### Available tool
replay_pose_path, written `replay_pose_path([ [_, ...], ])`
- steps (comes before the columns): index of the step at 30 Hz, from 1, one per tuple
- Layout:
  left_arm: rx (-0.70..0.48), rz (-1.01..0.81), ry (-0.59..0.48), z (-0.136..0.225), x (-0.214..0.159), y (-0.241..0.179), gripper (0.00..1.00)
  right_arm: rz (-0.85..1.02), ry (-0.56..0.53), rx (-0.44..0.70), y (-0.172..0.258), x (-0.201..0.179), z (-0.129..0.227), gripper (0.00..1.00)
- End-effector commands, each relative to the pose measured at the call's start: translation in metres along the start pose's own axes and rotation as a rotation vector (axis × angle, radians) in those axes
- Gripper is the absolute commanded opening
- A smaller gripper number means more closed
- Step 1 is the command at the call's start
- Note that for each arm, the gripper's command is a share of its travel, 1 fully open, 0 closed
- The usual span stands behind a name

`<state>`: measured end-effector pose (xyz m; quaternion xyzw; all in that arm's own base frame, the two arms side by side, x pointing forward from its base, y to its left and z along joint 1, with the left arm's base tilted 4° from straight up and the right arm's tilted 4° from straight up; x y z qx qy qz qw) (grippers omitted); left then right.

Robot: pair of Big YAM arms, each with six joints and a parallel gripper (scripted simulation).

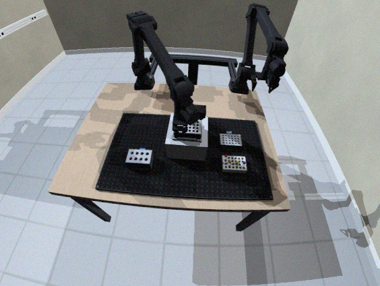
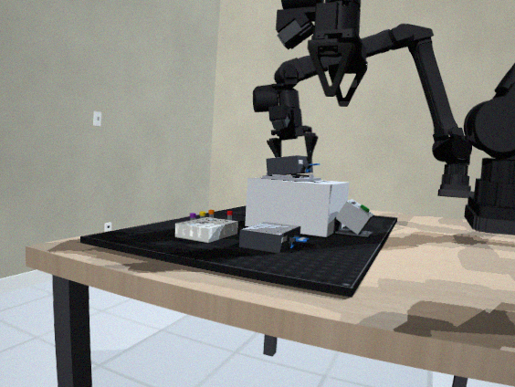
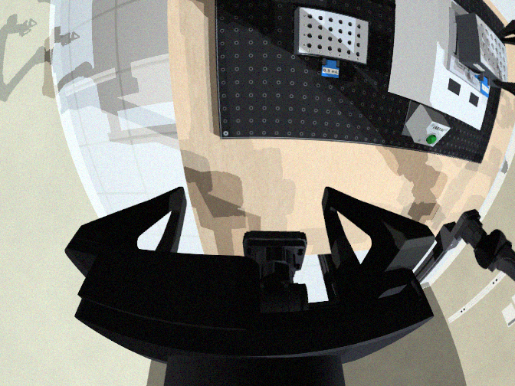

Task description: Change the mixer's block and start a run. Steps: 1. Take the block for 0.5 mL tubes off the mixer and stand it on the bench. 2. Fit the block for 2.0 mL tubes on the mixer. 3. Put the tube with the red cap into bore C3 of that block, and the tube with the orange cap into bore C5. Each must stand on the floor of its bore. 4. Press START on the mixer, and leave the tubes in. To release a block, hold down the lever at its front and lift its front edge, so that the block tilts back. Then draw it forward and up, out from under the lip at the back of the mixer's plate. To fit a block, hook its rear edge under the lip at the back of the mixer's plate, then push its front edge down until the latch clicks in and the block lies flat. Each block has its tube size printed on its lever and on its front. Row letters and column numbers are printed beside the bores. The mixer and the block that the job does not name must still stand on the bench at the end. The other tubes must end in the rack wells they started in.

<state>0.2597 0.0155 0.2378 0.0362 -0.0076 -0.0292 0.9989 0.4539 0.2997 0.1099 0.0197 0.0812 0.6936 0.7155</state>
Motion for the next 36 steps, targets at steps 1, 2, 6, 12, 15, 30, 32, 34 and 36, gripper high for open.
replay_pose_path([
  [1, -0.001, -0.006, -0.032, 0.0142, 0.0099, -0.0011, 1.00, -0.065, -0.052, -0.127, -0.0278, 0.0048, 0.0371, 0.00],
  [2, -0.001, -0.006, -0.032, 0.0141, 0.0099, -0.0011, 1.00, -0.065, -0.052, -0.128, -0.0277, 0.0047, 0.0371, 0.00],
  [6, -0.001, -0.006, -0.032, 0.0139, 0.0098, -0.0011, 1.00, -0.067, -0.051, -0.130, -0.0274, 0.0045, 0.0374, 0.00],
  [12, -0.001, -0.006, -0.031, 0.0137, 0.0097, -0.0012, 1.00, -0.070, -0.049, -0.133, -0.0271, 0.0042, 0.0378, 0.00],
  [15, -0.001, -0.006, -0.031, 0.0136, 0.0097, -0.0012, 1.00, -0.071, -0.048, -0.134, -0.0271, 0.0040, 0.0380, 0.00],
  [30, -0.001, -0.006, -0.030, 0.0130, 0.0095, -0.0012, 1.00, -0.077, -0.051, -0.139, -0.0261, 0.0032, 0.0389, 0.00],
  [32, -0.001, -0.006, -0.030, 0.0129, 0.0095, -0.0012, 1.00, -0.078, -0.053, -0.140, -0.0259, 0.0030, 0.0389, 0.00],
  [34, -0.001, -0.006, -0.030, 0.0128, 0.0095, -0.0012, 1.00, -0.079, -0.054, -0.140, -0.0261, 0.0028, 0.0395, 0.00],
  [36, -0.001, -0.006, -0.030, 0.0127, 0.0095, -0.0013, 1.00, -0.081, -0.054, -0.141, -0.0259, 0.0026, 0.0397, 0.00],
])
Point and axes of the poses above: on each arm, the point where the finger pads meet when closed, its own z axis back along the fingers, its own y axis across the jaws, x = y × z, the point moved 7 cm from there along z, back along the fingers, and after that the axes turned 1 degree about -z, right-handed, at the moved point
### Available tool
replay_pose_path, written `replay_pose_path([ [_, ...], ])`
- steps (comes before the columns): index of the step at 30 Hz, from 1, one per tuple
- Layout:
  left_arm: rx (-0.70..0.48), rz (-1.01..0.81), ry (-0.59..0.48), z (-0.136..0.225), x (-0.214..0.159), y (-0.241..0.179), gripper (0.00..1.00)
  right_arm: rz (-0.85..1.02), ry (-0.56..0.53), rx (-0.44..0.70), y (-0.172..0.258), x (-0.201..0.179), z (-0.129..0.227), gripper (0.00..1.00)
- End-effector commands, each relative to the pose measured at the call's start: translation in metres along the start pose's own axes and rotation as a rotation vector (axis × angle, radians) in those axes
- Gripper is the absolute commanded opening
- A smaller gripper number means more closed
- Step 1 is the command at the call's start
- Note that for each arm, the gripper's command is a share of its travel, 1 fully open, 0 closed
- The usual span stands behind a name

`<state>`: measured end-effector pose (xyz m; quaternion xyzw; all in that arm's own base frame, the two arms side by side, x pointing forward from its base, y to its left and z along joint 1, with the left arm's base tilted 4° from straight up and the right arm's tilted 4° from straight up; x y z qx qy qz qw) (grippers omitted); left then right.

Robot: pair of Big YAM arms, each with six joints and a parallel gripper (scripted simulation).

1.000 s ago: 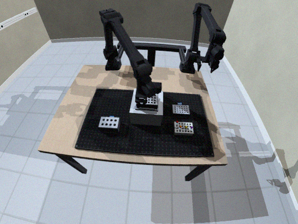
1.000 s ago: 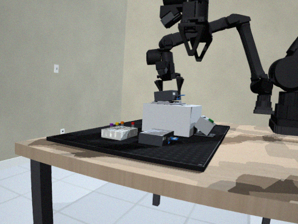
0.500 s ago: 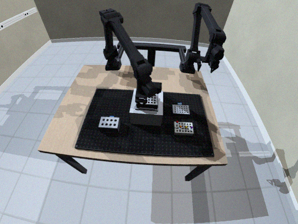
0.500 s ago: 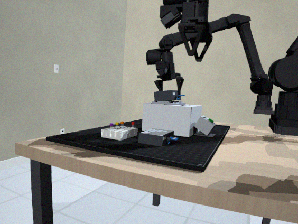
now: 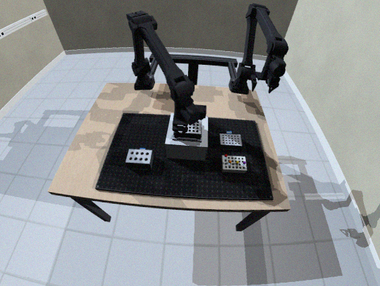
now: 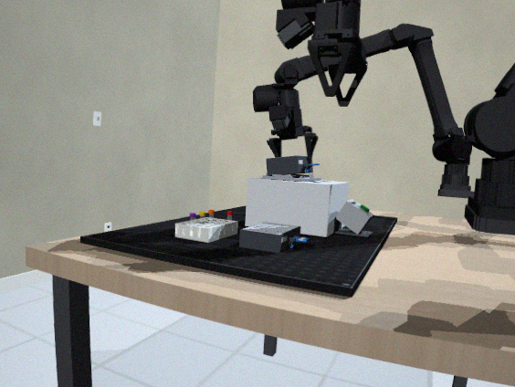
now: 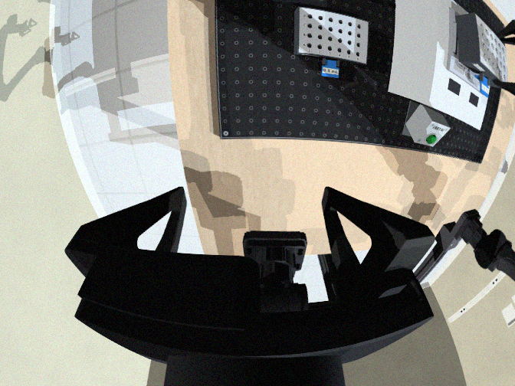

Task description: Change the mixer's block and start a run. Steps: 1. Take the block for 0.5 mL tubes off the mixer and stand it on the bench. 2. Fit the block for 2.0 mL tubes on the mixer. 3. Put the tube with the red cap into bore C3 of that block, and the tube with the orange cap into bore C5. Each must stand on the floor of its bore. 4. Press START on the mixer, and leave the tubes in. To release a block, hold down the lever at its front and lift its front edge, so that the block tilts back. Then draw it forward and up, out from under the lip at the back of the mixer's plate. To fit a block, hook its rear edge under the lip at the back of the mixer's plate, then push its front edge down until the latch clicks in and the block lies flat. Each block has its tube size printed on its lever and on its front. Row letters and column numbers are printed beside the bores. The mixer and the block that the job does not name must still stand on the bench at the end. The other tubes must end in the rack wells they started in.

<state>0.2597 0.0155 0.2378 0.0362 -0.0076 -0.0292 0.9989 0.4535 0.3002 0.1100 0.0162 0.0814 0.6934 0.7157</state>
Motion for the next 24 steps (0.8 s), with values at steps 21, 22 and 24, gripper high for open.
replay_pose_path([
  [21, -0.002, -0.007, -0.028, 0.0118, 0.0092, -0.0013, 1.00, -0.082, -0.072, -0.139, -0.0254, 0.0003, 0.0410, 0.00],
  [22, -0.002, -0.007, -0.028, 0.0118, 0.0092, -0.0013, 1.00, -0.082, -0.072, -0.139, -0.0254, 0.0000, 0.0411, 0.00],
  [24, -0.002, -0.007, -0.028, 0.0117, 0.0092, -0.0013, 1.00, -0.082, -0.076, -0.139, -0.0256, -0.0005, 0.0414, 0.00],
])
Point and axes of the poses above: on each arm, the point where the finger pads meet when closed, its own z axis back along the fingers, its own y axis across the jaws, x = y × z, the point moved 7 cm from there along z, back along the fingers, and after that the axes turned 1 degree about -z, right-handed, at the moved point
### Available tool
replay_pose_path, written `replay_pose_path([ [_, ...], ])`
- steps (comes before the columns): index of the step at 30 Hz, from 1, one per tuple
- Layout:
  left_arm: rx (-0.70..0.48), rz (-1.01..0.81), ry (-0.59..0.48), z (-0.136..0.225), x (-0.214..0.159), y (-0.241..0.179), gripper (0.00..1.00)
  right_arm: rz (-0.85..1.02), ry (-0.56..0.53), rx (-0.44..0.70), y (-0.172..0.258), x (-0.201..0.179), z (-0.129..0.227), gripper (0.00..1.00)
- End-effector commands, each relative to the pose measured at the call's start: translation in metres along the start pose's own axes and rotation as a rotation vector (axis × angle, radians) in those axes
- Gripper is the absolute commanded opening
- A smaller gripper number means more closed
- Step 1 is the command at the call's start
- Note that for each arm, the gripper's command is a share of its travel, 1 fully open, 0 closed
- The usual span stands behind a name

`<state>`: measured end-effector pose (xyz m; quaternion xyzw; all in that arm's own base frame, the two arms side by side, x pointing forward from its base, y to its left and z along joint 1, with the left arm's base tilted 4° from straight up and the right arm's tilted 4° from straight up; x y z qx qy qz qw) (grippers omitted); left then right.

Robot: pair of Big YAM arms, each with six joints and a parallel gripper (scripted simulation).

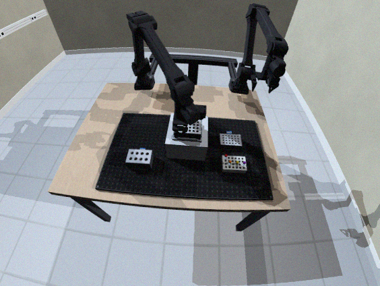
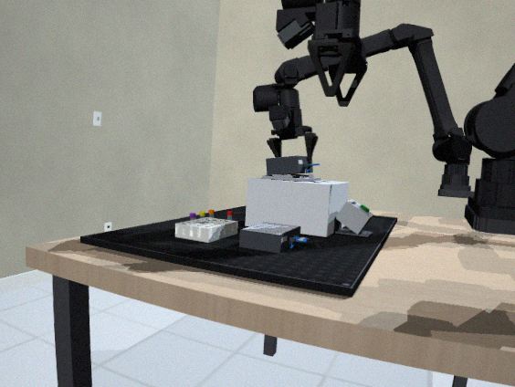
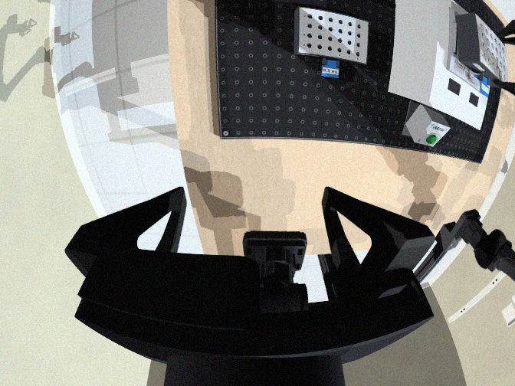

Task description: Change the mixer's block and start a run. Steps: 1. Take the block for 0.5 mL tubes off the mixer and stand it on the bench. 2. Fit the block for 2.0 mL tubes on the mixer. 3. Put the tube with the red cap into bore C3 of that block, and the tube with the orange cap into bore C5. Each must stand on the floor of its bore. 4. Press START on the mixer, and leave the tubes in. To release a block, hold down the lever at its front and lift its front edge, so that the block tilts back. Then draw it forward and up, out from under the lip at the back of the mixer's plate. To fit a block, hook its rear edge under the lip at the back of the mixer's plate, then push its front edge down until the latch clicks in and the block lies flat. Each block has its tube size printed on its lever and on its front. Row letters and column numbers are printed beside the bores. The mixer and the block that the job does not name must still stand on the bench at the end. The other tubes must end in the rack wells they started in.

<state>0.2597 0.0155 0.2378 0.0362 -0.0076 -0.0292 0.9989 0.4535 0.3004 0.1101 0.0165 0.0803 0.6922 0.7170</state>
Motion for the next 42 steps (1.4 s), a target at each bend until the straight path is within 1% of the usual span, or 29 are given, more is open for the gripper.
replay_pose_path([
  [1, -0.002, -0.007, -0.028, 0.0116, 0.0092, -0.0013, 1.00, -0.078, -0.074, -0.138, -0.0257, -0.0008, 0.0412, 0.00],
  [26, -0.002, -0.007, -0.026, 0.0107, 0.0089, -0.0014, 1.00, -0.077, -0.091, -0.131, -0.0263, -0.0060, 0.0406, 0.00],
  [34, -0.002, -0.008, -0.025, 0.0103, 0.0088, -0.0015, 1.00, -0.070, -0.092, -0.170, -0.0227, -0.0052, 0.0417, 0.00],
  [42, -0.002, -0.008, -0.025, 0.0100, 0.0087, -0.0015, 1.00, -0.064, -0.089, -0.175, -0.0219, -0.0049, 0.0419, 0.00],
])
Point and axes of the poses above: on each arm, the point where the finger pads meet when closed, its own z axis back along the fingers, its own y axis across the jaws, x = y × z, the point moved 7 cm from there along z, back along the fingers, and after that the axes turned 1 degree about -z, right-handed, at the moved point
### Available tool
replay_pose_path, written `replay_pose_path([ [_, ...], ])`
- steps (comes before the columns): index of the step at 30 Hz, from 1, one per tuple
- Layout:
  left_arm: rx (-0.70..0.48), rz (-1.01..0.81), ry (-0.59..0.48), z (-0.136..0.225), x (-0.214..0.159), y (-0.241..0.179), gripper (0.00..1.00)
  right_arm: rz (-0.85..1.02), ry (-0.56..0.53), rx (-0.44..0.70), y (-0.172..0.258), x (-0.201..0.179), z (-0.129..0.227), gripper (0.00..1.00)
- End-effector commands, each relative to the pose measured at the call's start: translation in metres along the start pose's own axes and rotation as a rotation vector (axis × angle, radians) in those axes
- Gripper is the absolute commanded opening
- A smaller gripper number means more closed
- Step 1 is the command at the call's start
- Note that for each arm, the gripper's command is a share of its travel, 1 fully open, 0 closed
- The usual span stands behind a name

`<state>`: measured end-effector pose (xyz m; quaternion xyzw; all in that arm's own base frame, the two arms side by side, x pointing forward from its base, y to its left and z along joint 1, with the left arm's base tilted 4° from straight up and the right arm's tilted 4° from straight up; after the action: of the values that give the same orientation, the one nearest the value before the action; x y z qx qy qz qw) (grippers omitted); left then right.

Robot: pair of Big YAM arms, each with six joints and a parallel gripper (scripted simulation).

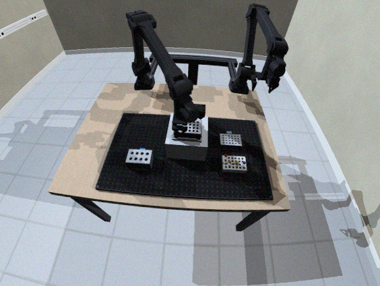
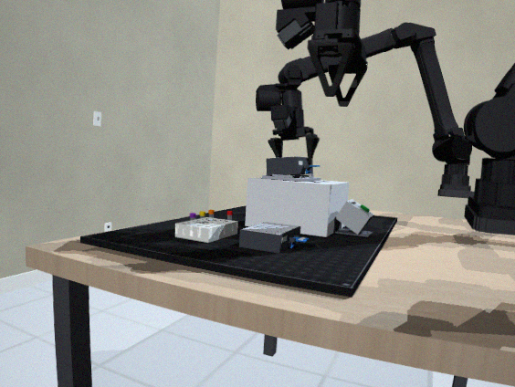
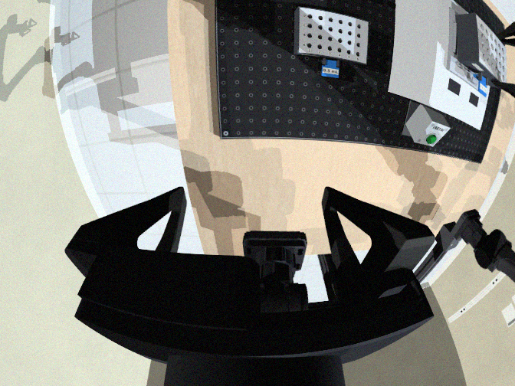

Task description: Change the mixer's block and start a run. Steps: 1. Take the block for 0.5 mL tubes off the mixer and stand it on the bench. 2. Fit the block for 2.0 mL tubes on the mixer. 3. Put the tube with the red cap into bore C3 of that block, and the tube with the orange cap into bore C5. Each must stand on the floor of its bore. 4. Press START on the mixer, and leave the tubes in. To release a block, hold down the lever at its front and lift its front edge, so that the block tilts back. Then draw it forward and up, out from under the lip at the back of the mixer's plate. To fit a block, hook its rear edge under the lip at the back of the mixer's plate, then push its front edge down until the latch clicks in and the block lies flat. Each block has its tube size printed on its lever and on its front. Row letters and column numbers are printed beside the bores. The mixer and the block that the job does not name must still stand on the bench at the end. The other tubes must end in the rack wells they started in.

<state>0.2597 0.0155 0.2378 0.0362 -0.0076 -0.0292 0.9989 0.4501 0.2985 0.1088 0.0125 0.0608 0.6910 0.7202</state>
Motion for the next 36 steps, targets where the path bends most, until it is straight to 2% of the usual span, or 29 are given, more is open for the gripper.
replay_pose_path([
  [1, -0.002, -0.008, -0.025, 0.0100, 0.0087, -0.0015, 1.00, -0.057, -0.065, -0.144, -0.0260, -0.0018, 0.0429, 0.00],
  [36, -0.003, -0.008, -0.022, 0.0085, 0.0082, -0.0016, 1.00, -0.040, -0.033, -0.140, -0.0276, 0.0009, 0.0401, 0.00],
])
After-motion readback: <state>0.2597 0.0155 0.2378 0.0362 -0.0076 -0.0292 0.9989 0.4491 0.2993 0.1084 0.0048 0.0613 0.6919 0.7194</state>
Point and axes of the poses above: on each arm, the point where the finger pads meet when closed, its own z axis back along the fingers, its own y axis across the jaws, x = y × z, the point moved 7 cm from there along z, back along the fingers, and after that the axes turned 1 degree about -z, right-handed, at the moved point
